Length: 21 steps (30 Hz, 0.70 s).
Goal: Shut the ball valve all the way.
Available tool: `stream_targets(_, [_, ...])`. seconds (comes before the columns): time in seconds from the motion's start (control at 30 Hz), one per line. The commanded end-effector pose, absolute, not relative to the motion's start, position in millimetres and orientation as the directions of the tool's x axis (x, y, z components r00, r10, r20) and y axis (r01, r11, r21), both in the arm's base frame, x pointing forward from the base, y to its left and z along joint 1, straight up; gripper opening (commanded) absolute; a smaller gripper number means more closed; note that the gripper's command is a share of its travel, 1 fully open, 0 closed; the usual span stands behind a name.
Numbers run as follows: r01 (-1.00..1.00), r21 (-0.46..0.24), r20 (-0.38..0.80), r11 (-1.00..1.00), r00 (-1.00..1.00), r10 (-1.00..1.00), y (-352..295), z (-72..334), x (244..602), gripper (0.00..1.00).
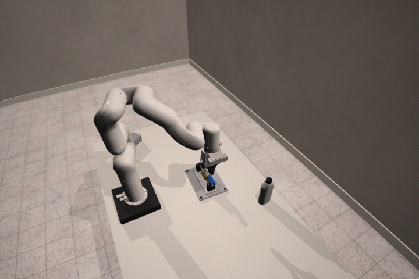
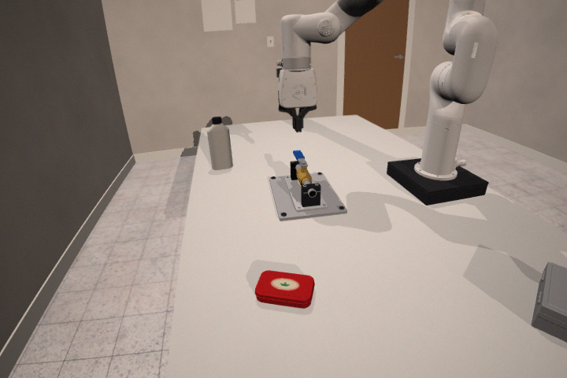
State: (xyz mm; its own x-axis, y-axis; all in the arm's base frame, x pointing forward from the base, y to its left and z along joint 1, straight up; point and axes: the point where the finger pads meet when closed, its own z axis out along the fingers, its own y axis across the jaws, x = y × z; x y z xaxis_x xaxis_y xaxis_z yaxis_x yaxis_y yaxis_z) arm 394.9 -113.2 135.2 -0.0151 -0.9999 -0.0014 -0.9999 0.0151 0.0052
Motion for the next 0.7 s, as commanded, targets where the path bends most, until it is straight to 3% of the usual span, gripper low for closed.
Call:
stream_targets(0.0, [-1.0, 0.001, 0.0, 0.015, -0.015, -1.0, -113.6, 136.6, 396.1, 0.0])
stream_targets(0.03, [-1.0, 0.001, 0.0, 0.015, -0.015, -1.0, -113.6, 136.6, 396.1, 0.69])
stream_targets(0.67, [-1.0, 0.001, 0.0, 0.015, -0.015, -1.0, -113.6, 136.6, 396.1, 0.69])
